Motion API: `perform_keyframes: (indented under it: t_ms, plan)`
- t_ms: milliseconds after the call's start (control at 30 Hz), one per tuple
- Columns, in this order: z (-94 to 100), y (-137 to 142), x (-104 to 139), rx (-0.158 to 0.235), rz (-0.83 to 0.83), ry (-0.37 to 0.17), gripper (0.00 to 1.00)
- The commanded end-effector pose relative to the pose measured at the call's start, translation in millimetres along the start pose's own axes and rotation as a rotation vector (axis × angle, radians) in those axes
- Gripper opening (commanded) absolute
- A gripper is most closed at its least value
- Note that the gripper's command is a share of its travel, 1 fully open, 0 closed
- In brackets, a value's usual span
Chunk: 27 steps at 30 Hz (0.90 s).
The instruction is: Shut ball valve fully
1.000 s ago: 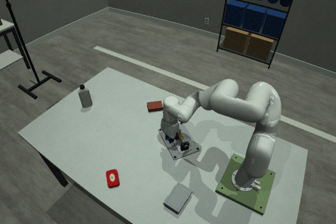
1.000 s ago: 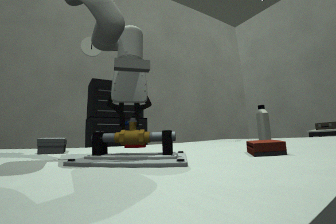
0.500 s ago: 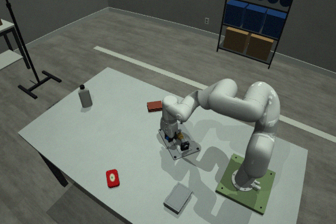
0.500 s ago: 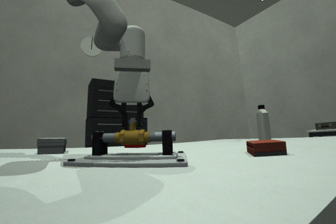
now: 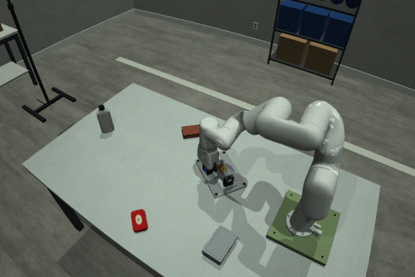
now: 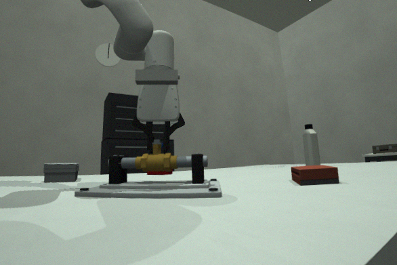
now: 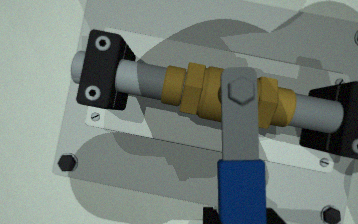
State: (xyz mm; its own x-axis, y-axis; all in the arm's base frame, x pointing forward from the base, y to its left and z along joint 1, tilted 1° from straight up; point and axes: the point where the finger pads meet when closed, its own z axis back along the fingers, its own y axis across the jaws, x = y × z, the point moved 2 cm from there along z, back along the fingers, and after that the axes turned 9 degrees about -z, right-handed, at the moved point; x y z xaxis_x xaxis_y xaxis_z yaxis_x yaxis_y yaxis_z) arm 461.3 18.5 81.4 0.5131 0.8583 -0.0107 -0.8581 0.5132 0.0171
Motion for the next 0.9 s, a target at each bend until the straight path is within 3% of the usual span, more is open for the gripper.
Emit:
perform_keyframes:
  t_ms: [0, 867]
  plan:
    - [1.9, -4, 1, -0.005, -0.025, -0.003, 0.0]
    - [1.9, -15, 1, -0.005, -0.167, -0.003, 0.0]
